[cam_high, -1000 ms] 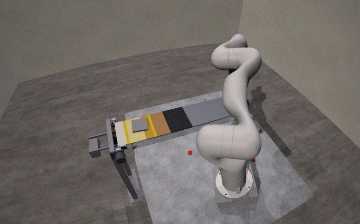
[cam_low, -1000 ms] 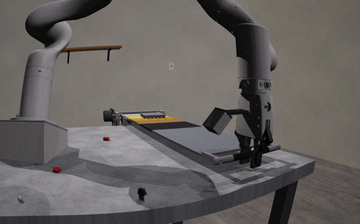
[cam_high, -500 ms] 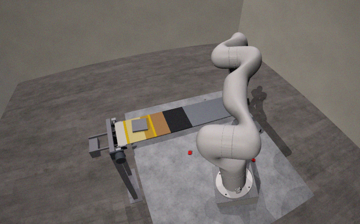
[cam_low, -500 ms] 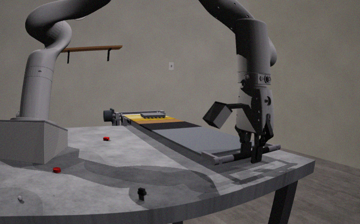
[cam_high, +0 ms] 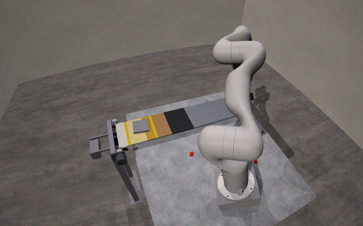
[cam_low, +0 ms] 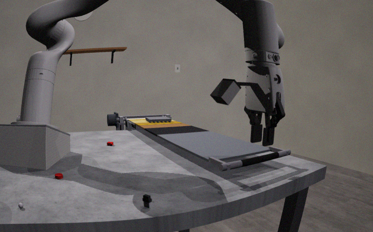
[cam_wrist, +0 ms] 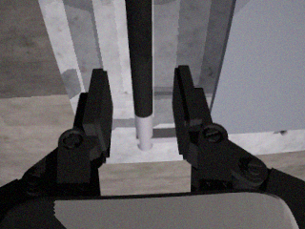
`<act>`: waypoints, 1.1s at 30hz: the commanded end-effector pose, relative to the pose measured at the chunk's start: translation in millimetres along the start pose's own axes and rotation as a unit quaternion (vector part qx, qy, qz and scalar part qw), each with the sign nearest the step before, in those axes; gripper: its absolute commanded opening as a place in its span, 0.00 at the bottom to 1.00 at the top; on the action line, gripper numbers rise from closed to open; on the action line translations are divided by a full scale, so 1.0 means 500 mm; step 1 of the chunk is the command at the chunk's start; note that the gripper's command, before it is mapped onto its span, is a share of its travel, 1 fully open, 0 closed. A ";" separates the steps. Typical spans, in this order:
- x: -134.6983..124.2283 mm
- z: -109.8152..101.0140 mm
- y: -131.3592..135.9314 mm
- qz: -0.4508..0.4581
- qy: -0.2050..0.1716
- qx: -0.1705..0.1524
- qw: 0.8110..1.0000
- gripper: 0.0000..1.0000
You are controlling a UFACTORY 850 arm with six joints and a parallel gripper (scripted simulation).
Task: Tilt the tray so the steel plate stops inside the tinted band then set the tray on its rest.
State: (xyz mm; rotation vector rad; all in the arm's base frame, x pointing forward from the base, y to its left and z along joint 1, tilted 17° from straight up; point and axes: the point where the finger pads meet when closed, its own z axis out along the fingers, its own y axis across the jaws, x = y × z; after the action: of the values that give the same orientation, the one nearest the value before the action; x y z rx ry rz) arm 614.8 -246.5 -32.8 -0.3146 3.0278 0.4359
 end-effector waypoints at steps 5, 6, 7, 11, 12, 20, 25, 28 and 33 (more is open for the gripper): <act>-0.002 -0.077 -0.001 0.000 -0.001 0.001 1.000 0.40; -0.002 -0.084 -0.001 0.000 -0.001 0.001 1.000 0.40; -0.002 -0.089 -0.001 0.000 -0.001 0.001 1.000 0.40; -0.002 -0.098 -0.001 0.000 -0.001 0.001 1.000 0.40; -0.002 -0.102 -0.001 0.000 -0.001 0.001 1.000 0.40; -0.001 -0.110 -0.001 0.000 -0.001 0.001 1.000 1.00; -0.001 -0.110 -0.001 0.000 -0.001 0.001 1.000 1.00; -0.001 -0.110 -0.001 0.000 -0.001 0.001 1.000 1.00; -0.001 -0.110 -0.001 0.000 -0.001 0.001 1.000 1.00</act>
State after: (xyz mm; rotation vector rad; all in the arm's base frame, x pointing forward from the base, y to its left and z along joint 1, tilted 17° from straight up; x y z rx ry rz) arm 612.7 -261.7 18.5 -0.3147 3.0276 0.4358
